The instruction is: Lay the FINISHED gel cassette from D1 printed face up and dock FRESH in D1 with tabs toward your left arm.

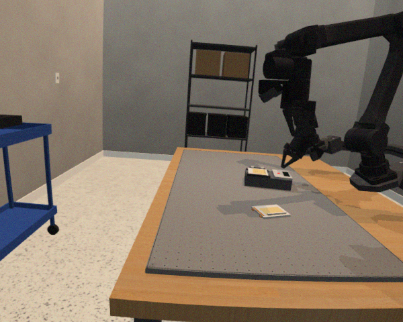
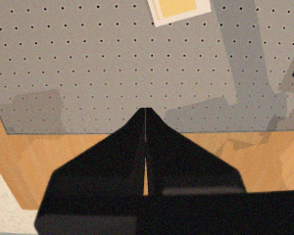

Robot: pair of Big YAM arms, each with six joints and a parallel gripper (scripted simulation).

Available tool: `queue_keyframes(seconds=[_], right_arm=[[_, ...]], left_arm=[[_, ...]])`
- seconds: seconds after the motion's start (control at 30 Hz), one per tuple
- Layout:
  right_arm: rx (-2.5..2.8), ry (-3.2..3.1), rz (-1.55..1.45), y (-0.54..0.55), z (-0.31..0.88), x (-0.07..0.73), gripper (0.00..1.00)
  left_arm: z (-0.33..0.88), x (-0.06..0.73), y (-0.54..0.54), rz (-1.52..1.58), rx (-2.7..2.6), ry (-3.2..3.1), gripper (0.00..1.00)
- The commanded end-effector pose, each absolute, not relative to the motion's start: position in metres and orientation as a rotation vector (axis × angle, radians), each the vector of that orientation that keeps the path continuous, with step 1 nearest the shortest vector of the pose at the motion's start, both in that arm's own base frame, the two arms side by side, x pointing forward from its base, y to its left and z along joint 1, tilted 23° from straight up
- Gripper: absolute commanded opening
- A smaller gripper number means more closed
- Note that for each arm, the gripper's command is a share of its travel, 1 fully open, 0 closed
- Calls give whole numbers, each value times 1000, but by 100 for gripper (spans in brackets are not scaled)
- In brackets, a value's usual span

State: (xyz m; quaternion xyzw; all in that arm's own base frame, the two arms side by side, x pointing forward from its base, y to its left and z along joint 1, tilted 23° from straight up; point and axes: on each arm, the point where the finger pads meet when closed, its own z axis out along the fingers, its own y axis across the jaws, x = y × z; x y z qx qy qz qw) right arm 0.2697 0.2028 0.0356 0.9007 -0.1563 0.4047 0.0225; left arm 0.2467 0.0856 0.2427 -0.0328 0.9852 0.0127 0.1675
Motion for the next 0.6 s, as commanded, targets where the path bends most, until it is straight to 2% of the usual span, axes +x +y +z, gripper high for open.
queue_keyframes(seconds=[0.0, 0.57], right_arm=[[2787, -489, 1250, 199, 33, 273, 0], [2787, -489, 1250, 199, 29, 274, 0]], left_arm=[[270, 262, 90, 66, -89, 2745, 0], [270, 262, 90, 66, -89, 2745, 0]])
